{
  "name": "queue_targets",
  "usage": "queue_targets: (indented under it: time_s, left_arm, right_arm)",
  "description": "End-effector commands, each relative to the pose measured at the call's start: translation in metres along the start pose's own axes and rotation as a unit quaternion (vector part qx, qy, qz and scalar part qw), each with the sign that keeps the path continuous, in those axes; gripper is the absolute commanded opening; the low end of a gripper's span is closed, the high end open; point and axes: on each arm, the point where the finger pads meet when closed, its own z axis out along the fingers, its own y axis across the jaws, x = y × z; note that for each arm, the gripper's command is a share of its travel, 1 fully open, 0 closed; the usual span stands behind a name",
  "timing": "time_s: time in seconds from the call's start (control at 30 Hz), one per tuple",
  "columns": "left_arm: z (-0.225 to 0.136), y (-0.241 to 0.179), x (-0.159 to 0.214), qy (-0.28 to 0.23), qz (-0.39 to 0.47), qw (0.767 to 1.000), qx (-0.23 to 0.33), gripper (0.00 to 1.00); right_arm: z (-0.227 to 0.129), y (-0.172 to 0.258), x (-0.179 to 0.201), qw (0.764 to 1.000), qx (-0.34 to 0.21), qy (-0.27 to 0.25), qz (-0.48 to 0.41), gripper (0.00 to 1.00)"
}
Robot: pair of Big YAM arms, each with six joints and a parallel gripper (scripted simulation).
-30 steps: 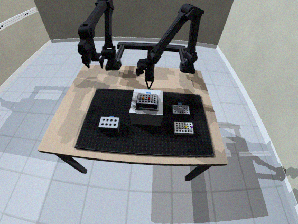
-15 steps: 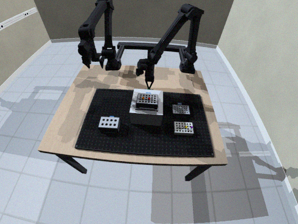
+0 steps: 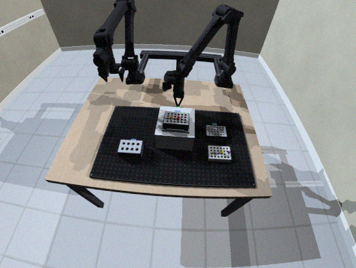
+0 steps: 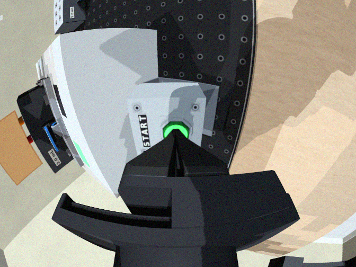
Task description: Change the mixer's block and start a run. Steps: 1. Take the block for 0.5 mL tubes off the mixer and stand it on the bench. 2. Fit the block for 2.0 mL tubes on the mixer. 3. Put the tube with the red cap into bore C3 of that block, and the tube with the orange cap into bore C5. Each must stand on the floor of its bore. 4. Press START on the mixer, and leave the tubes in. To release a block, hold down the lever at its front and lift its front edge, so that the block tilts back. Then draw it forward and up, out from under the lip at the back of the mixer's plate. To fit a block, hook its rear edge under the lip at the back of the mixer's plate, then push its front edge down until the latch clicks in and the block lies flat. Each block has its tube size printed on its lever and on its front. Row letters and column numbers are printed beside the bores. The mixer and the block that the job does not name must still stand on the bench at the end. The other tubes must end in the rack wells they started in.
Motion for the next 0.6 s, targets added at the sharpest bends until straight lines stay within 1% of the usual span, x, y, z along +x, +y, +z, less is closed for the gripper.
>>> queue_targets:
  time_s: [0.0, 0.57]
  left_arm:
    - [0.0149, 0.0150, -0.0137, -0.006, -0.015, 1.000, -0.005, 0.00]
    - [0.0163, 0.0150, -0.0133, -0.005, -0.015, 1.000, -0.005, 0.00]
  right_arm:
    - [-0.0289, -0.0002, -0.0227, 0.999, 0.001, -0.040, -0.007, 1.00]
    - [-0.0347, -0.0009, -0.0271, 0.999, 0.001, -0.048, -0.006, 1.00]
